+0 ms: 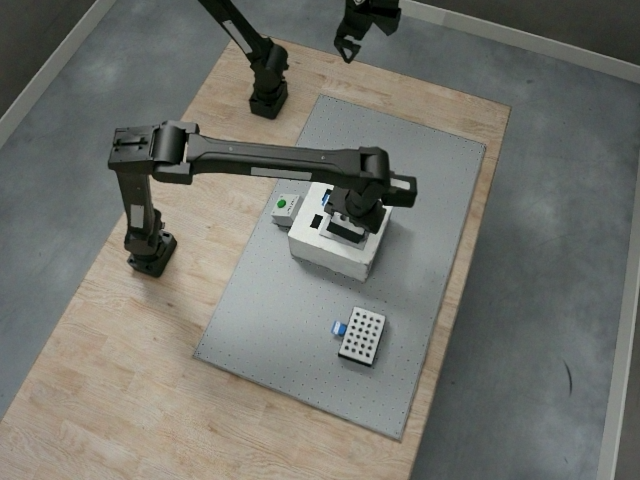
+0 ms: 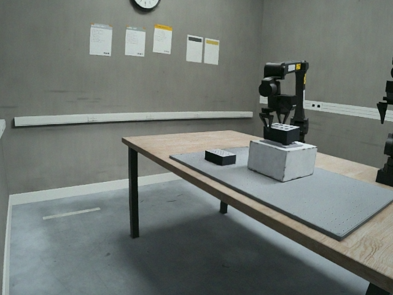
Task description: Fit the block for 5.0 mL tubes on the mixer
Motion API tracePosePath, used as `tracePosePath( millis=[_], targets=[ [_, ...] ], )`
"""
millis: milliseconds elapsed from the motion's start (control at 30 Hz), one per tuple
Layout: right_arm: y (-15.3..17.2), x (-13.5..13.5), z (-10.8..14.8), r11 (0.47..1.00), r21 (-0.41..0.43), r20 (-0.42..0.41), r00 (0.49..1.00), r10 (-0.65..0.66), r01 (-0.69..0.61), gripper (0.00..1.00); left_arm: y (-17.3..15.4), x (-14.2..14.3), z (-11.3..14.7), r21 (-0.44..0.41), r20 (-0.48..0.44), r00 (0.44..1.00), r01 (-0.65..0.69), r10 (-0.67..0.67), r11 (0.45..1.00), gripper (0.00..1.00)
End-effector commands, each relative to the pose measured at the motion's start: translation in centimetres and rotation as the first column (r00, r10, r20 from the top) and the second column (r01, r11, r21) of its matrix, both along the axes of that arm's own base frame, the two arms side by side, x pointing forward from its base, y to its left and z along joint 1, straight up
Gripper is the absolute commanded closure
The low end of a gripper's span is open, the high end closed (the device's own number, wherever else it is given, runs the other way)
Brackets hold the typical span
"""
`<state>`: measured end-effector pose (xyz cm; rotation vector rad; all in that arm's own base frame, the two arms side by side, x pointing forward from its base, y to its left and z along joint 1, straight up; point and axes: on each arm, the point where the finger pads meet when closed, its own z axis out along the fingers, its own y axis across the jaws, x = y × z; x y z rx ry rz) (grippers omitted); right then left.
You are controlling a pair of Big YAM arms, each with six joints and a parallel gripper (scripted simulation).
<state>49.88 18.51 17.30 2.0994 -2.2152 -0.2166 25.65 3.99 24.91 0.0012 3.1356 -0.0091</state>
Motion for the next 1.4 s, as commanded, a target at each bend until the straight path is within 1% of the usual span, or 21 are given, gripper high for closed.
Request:
tracePosePath(
  millis=[0, 200, 433, 500, 933, 1167, 1267, 1367],
  targets=[
    [0.6, 2.6, 6.1, 0.998, 0.057, 0.135, 0.991, -0.008, 0.0, 1.0, 0.2, 1.5, 2.5, 0.011, 0.073, 0.997, -0.003, 0.002, 1.0, 0.0],
    [0.7, 2.8, 4.9, 0.999, 0.05, 0.113, 0.994, -0.006, 0.0, 1.0, 0.3, 1.6, 2.8, 0.012, 0.08, 0.997, -0.003, 0.002, 1.0, 0.0],
    [0.6, 2.6, 6.4, 0.999, 0.053, 0.14, 0.99, -0.006, -0.001, 1.0, 0.3, 1.7, 2.9, 0.013, 0.085, 0.996, -0.003, 0.002, 1.0, 0.0],
    [0.6, 2.6, 6.4, 0.999, 0.053, 0.14, 0.99, -0.006, -0.001, 1.0, 0.3, 1.7, 2.9, 0.013, 0.085, 0.996, -0.003, 0.002, 1.0, 0.0],
    [0.6, 2.3, 7.3, 0.998, 0.065, 0.154, 0.988, -0.007, -0.003, 1.0, 0.1, 0.6, 0.8, 0.005, 0.034, 0.999, -0.003, 0.003, 1.0, 0.0],
    [0.7, 2.2, 7.6, 0.998, 0.067, 0.158, 0.987, -0.007, -0.004, 1.0, 0.1, 0.5, 0.6, 0.004, 0.03, 1.0, -0.003, 0.003, 1.0, 0.0],
    [0.5, 2.8, 7.0, 0.998, 0.067, 0.158, 0.987, -0.007, -0.004, 1.0, 0.1, 0.5, 0.5, 0.004, 0.028, 1.0, -0.003, 0.003, 1.0, 0.0],
    [-0.1, 3.4, 6.4, 0.998, 0.06, 0.138, 0.99, -0.011, 0.003, 1.0, 0.1, 0.6, 0.7, 0.005, 0.034, 0.999, -0.003, 0.003, 1.0, 0.0]
  ],
)
